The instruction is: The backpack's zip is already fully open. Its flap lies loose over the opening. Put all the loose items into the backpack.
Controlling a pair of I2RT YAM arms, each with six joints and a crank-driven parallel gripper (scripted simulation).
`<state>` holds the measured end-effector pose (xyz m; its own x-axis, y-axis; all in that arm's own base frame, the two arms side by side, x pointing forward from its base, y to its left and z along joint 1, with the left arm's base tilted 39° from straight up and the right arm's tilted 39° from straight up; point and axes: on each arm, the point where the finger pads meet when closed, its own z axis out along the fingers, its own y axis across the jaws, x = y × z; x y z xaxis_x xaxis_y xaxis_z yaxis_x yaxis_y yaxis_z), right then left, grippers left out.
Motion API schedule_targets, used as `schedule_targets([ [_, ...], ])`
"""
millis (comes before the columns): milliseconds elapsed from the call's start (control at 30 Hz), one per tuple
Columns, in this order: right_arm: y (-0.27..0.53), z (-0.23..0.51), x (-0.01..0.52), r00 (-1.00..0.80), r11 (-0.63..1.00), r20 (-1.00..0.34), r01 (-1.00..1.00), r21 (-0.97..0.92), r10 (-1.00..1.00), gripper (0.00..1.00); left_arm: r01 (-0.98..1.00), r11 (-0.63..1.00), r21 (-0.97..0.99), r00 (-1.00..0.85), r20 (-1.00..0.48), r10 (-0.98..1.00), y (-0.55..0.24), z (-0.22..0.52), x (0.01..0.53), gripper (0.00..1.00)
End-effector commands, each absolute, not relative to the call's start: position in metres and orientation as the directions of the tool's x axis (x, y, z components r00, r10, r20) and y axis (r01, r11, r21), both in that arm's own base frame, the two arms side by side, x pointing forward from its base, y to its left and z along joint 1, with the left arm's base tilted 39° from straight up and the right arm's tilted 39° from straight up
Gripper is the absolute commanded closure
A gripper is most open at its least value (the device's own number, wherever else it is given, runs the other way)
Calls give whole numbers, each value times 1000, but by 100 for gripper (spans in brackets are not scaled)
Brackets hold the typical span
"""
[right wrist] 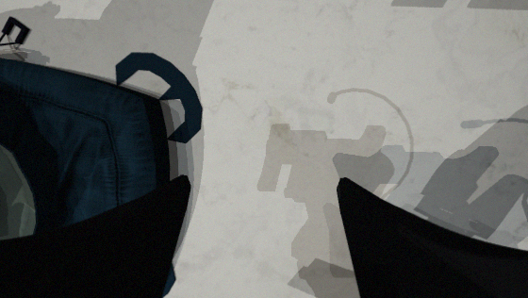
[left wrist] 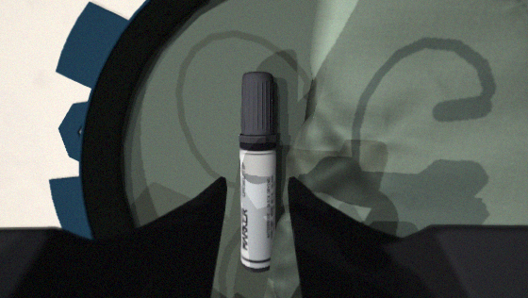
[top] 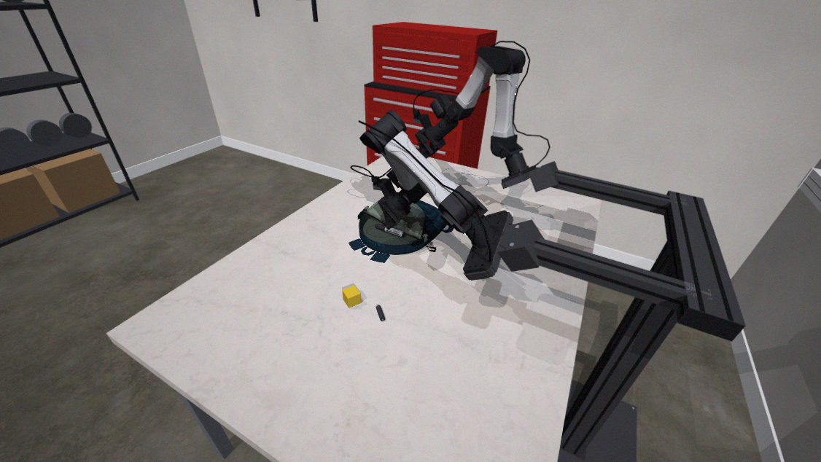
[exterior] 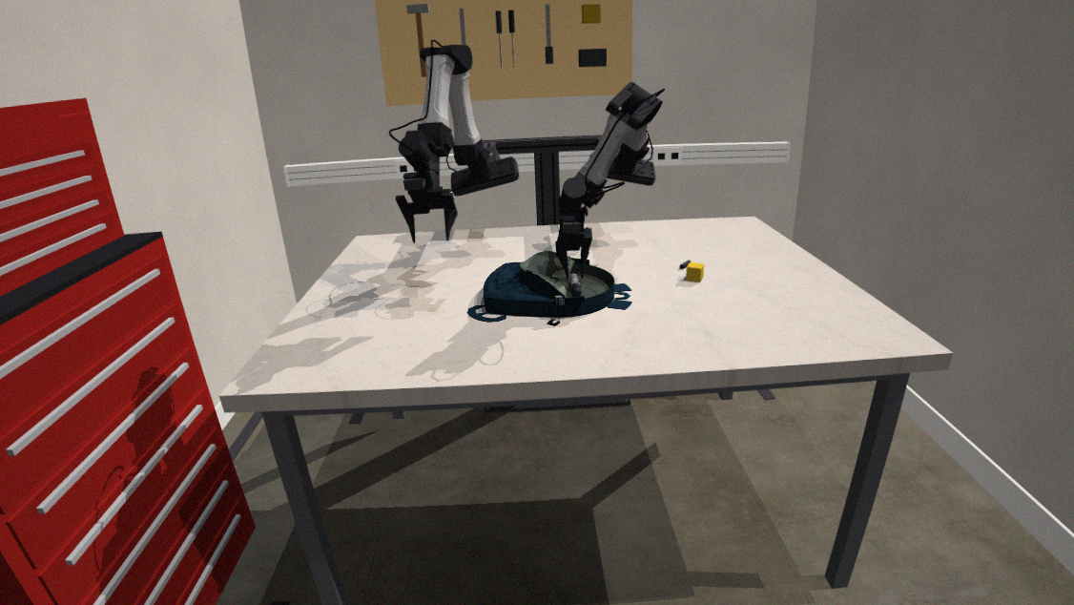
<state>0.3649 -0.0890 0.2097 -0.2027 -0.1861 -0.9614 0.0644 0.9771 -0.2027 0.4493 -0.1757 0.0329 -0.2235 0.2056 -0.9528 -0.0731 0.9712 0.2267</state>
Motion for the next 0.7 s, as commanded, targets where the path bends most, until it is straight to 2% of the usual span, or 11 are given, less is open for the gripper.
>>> schedule_targets([
  [0,-88,216,366,-185,976,-964,64,-208,-193,10,-67,979,192,-181,-967,177,-190,57,450,61],
  [667,-88,216,366,-185,976,-964,64,-208,-193,10,-66,979,193,-182,-967,178,-189,60,452,61],
])
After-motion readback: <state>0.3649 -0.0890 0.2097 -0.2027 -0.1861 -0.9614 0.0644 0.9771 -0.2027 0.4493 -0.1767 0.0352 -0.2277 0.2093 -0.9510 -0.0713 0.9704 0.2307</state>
